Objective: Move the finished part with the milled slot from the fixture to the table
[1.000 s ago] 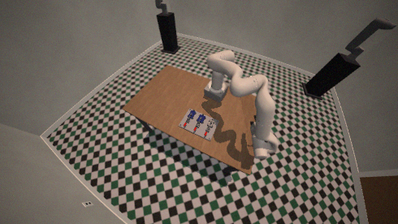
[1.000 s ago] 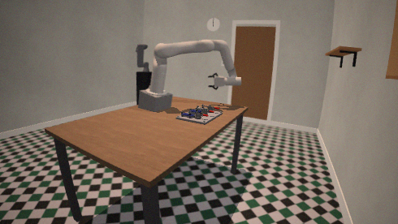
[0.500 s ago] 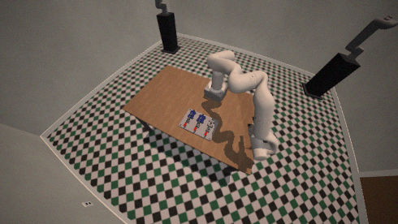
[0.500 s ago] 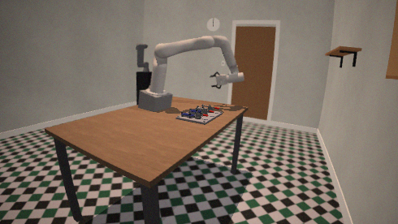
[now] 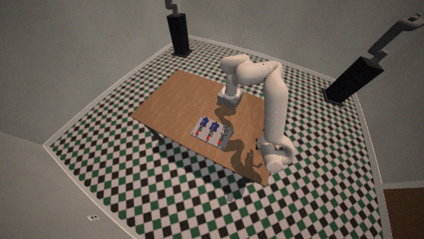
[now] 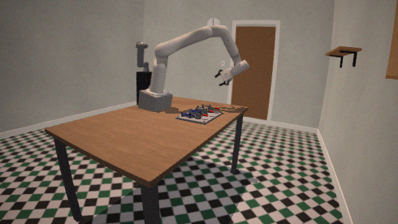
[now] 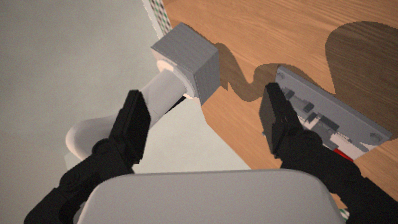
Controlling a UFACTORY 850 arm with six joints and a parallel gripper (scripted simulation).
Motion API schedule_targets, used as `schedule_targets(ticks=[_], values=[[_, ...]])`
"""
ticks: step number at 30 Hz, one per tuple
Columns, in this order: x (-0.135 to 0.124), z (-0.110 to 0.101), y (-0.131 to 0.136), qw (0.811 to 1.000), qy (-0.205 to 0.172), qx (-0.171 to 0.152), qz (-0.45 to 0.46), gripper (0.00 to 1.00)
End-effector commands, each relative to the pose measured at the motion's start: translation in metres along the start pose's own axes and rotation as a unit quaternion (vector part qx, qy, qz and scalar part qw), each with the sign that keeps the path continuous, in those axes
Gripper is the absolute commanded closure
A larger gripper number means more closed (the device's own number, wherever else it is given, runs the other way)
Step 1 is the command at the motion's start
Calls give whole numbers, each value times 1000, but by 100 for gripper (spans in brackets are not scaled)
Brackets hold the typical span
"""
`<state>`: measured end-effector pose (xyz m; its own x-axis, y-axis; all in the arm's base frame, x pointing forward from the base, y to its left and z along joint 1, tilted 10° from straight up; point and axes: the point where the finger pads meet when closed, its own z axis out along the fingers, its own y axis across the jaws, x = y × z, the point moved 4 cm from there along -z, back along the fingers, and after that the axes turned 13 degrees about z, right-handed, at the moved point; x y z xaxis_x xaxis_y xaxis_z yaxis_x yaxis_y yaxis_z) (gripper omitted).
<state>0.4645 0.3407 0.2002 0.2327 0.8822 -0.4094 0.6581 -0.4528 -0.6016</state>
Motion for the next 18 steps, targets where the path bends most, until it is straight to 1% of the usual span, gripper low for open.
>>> schedule_targets(ticks=[1, 7, 9, 10, 13, 18], values=[[-19, -25, 14, 996, 41, -55, 49, 0], [-48, -58, 30, 983, 97, -114, 110, 0], [-48, -58, 30, 983, 97, -114, 110, 0], [-62, -74, 38, 973, 125, -140, 138, 0], [-74, -86, 43, 963, 148, -160, 160, 0], [-102, -115, 54, 936, 201, -201, 207, 0]])
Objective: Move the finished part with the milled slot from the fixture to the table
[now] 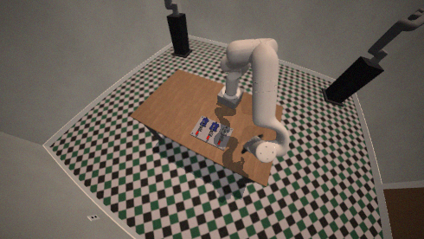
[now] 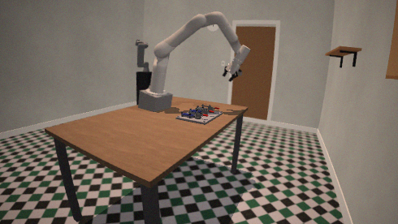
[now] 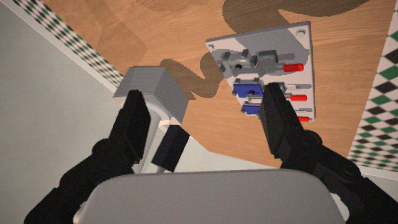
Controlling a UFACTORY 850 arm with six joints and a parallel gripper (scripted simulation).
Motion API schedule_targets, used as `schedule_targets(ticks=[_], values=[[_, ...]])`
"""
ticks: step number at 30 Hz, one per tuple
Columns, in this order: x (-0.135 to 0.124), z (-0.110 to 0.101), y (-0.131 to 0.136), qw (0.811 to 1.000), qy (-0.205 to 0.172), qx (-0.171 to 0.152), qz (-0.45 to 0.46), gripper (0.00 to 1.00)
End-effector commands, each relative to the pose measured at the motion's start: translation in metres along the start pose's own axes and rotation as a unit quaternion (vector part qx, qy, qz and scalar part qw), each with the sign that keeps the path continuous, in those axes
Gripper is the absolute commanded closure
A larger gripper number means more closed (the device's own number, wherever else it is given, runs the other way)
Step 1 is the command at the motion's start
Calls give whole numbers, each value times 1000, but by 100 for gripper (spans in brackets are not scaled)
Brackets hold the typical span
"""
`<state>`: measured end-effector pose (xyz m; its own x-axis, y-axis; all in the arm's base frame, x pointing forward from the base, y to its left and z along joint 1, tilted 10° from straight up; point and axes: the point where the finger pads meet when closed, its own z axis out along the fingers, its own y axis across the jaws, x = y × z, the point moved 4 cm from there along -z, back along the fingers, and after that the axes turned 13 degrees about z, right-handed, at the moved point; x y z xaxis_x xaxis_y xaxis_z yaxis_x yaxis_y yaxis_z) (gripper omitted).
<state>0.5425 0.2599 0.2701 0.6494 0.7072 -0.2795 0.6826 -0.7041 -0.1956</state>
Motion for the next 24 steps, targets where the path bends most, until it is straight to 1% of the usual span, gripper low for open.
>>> schedule_targets(ticks=[1, 6, 8, 9, 12, 15, 17, 24], values=[[-10, -27, 25, 996, 53, -43, 49, 0], [-25, -57, 51, 986, 111, -80, 98, 0], [-25, -57, 51, 986, 111, -80, 98, 0], [-34, -74, 64, 977, 143, -98, 124, 0], [-42, -89, 75, 968, 172, -113, 147, 0], [-53, -107, 88, 954, 208, -130, 173, 0], [-56, -111, 90, 951, 215, -133, 178, 0], [-56, -111, 90, 951, 215, -133, 178, 0]])
